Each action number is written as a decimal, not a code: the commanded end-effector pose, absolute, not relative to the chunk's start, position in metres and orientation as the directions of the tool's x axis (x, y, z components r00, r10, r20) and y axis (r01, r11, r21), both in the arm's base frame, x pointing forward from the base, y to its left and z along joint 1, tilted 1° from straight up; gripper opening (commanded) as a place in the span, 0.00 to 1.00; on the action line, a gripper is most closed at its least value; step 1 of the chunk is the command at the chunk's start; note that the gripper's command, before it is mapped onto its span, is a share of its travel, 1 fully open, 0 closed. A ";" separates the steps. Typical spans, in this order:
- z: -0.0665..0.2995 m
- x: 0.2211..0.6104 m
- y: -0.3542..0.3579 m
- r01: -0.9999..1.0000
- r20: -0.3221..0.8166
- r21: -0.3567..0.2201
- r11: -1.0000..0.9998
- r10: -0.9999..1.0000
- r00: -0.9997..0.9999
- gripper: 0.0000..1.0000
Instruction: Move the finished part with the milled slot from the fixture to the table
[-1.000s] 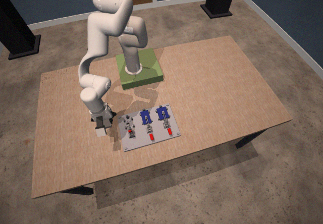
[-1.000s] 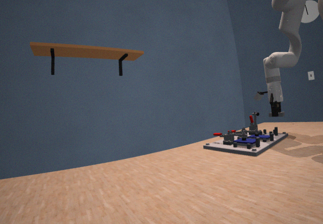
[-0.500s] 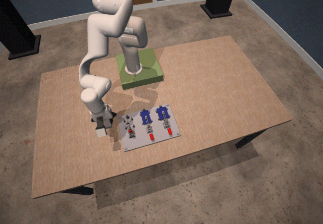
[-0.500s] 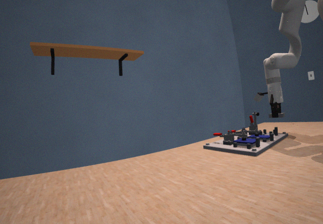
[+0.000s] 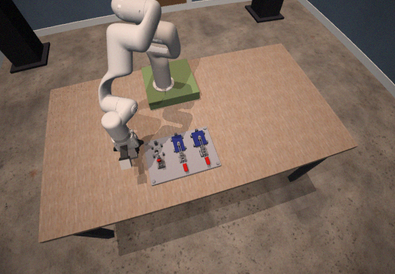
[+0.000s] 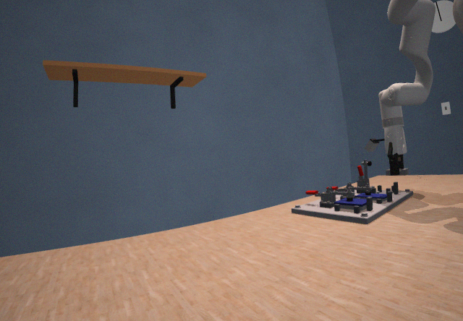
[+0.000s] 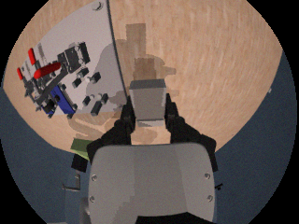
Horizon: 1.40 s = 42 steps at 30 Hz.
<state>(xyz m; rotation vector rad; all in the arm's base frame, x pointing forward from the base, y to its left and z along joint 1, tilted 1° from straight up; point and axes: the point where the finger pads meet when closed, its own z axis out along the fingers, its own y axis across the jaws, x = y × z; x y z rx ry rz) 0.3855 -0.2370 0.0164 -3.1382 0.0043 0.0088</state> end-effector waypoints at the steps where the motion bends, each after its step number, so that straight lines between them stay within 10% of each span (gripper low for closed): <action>1: 0.007 0.387 -0.238 -0.003 -0.002 -0.001 -1.000 -0.003 1.000 0.00; 42: -0.036 0.387 -0.238 -0.003 -0.002 -0.001 -1.000 -0.003 1.000 0.00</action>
